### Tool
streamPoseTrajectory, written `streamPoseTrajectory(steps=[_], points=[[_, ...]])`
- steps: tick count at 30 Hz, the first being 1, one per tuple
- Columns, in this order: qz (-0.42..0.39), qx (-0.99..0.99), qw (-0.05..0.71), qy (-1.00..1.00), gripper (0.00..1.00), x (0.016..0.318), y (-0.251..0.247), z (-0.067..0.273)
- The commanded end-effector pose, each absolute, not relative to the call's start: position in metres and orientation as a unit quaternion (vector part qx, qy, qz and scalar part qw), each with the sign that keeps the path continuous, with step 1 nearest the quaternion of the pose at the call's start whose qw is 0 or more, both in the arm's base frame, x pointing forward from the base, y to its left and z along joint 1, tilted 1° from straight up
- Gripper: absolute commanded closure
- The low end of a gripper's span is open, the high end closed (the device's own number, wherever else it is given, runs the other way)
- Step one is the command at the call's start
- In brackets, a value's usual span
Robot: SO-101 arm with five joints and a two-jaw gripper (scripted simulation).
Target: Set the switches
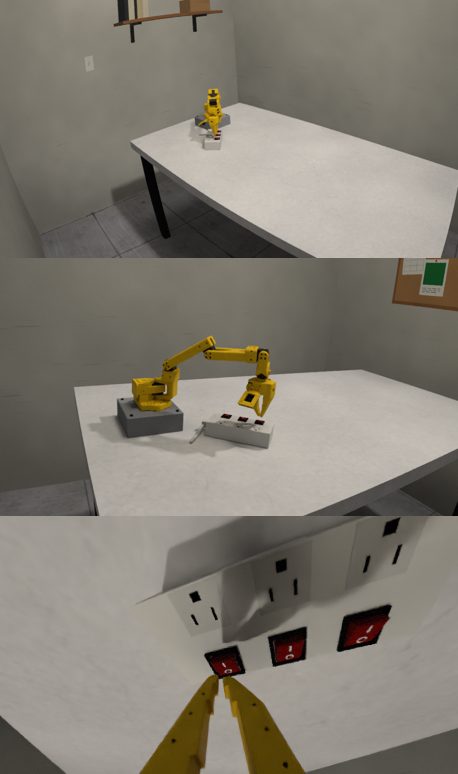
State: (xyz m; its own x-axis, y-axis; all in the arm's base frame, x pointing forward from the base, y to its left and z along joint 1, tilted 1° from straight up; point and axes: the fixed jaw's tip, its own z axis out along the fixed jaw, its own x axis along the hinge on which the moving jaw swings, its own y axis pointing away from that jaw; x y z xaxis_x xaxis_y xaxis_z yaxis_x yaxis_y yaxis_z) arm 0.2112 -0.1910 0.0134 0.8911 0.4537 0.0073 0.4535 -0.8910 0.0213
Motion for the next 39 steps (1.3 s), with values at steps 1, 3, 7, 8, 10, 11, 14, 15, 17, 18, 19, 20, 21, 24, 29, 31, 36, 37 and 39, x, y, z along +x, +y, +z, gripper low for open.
streamPoseTrajectory(steps=[1, 3, 7, 8, 10, 11, 14, 15, 17, 18, 19, 20, 21, 24, 29, 31, 36, 37, 39], points=[[0.003, 0.972, 0.004, 0.233, 1.00, 0.209, -0.191, 0.010], [0.003, 0.972, 0.004, 0.233, 1.00, 0.209, -0.192, 0.009], [0.003, 0.972, 0.004, 0.233, 1.00, 0.209, -0.192, 0.007], [0.003, 0.972, 0.004, 0.233, 1.00, 0.209, -0.192, 0.007], [0.003, 0.972, 0.004, 0.233, 1.00, 0.209, -0.192, 0.007], [0.003, 0.972, 0.004, 0.233, 1.00, 0.209, -0.192, 0.006], [0.003, 0.972, 0.004, 0.233, 1.00, 0.209, -0.192, 0.005], [0.003, 0.972, 0.004, 0.233, 1.00, 0.209, -0.192, 0.004], [0.003, 0.972, 0.004, 0.233, 1.00, 0.209, -0.192, 0.004], [0.003, 0.972, 0.004, 0.233, 1.00, 0.209, -0.192, 0.004], [0.003, 0.972, 0.004, 0.233, 1.00, 0.209, -0.192, 0.003], [0.003, 0.972, 0.004, 0.233, 1.00, 0.209, -0.192, 0.003], [0.003, 0.972, 0.004, 0.233, 1.00, 0.209, -0.192, 0.003], [0.003, 0.972, 0.004, 0.233, 1.00, 0.209, -0.192, 0.003], [0.003, 0.972, 0.004, 0.233, 1.00, 0.209, -0.192, 0.003], [0.003, 0.972, 0.004, 0.233, 1.00, 0.209, -0.191, 0.002], [0.003, 0.972, 0.004, 0.233, 1.00, 0.208, -0.191, 0.001], [0.003, 0.972, 0.004, 0.233, 1.00, 0.208, -0.190, 0.000], [0.003, 0.972, 0.004, 0.233, 1.00, 0.208, -0.190, 0.000]])
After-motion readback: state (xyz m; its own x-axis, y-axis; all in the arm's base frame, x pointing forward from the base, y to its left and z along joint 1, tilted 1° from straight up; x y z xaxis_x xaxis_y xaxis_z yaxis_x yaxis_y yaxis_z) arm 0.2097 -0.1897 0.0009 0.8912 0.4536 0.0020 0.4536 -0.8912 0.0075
